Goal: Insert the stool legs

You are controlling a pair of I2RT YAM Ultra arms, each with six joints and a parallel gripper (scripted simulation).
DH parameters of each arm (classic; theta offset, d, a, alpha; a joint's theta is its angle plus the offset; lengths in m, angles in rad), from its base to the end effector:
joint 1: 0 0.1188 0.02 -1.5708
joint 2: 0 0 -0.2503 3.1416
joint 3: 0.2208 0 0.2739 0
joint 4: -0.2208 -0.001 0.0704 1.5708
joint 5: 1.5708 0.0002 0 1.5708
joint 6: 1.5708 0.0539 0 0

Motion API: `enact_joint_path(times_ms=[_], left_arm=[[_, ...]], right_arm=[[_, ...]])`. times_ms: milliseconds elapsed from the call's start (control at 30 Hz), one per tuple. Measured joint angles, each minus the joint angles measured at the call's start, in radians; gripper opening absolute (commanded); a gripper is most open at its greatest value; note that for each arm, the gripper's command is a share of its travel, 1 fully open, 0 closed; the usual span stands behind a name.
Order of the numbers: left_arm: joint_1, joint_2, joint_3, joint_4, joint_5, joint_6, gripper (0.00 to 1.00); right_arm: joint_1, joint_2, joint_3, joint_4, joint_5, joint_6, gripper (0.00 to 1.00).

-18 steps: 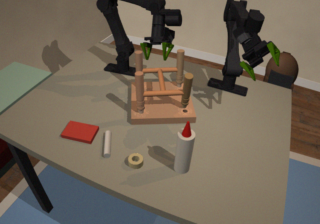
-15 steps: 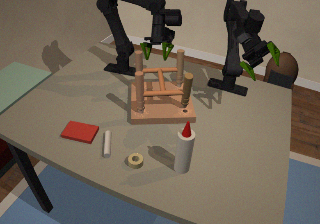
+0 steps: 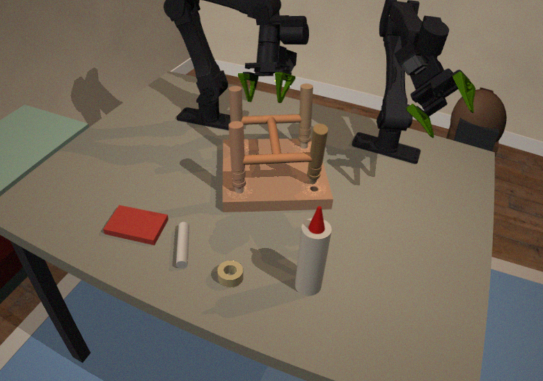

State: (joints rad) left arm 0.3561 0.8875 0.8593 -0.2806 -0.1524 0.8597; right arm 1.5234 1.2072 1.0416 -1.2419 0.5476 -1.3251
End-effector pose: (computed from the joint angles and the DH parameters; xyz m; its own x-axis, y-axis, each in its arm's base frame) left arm 0.2298 0.0953 0.3276 -0.5497 0.5945 -0.5868 -0.0975 0.6520 0.7519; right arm 0.0376 0.2217 0.2529 0.8119 -0.3610 0.4587 -0.2518 -0.9256 -0.2826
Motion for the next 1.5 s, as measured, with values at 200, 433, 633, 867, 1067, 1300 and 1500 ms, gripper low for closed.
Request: enact_joint_path(times_ms=[200,433,633,867,1067,1300,1500], left_arm=[[0.0,0.0,0.0,0.0,0.0,0.0,0.69],[0.0,0.0,0.0,0.0,0.0,0.0,0.69],[0.0,0.0,0.0,0.0,0.0,0.0,0.69],[0.0,0.0,0.0,0.0,0.0,0.0,0.69],[0.0,0.0,0.0,0.0,0.0,0.0,0.69],[0.0,0.0,0.0,0.0,0.0,0.0,0.69],[-0.01,0.017,0.003,-0.007,0.04,-0.002,0.69]], right_arm=[[0.0,0.0,0.0,0.0,0.0,0.0,1.0],[0.0,0.0,0.0,0.0,0.0,0.0,1.0],[0.0,0.0,0.0,0.0,0.0,0.0,0.69],[0.0,0.0,0.0,0.0,0.0,0.0,0.69],[0.0,0.0,0.0,0.0,0.0,0.0,0.69],[0.0,0.0,0.0,0.0,0.0,0.0,0.69],[-0.015,-0.036,0.013,0.016,-0.05,0.02,0.69]])
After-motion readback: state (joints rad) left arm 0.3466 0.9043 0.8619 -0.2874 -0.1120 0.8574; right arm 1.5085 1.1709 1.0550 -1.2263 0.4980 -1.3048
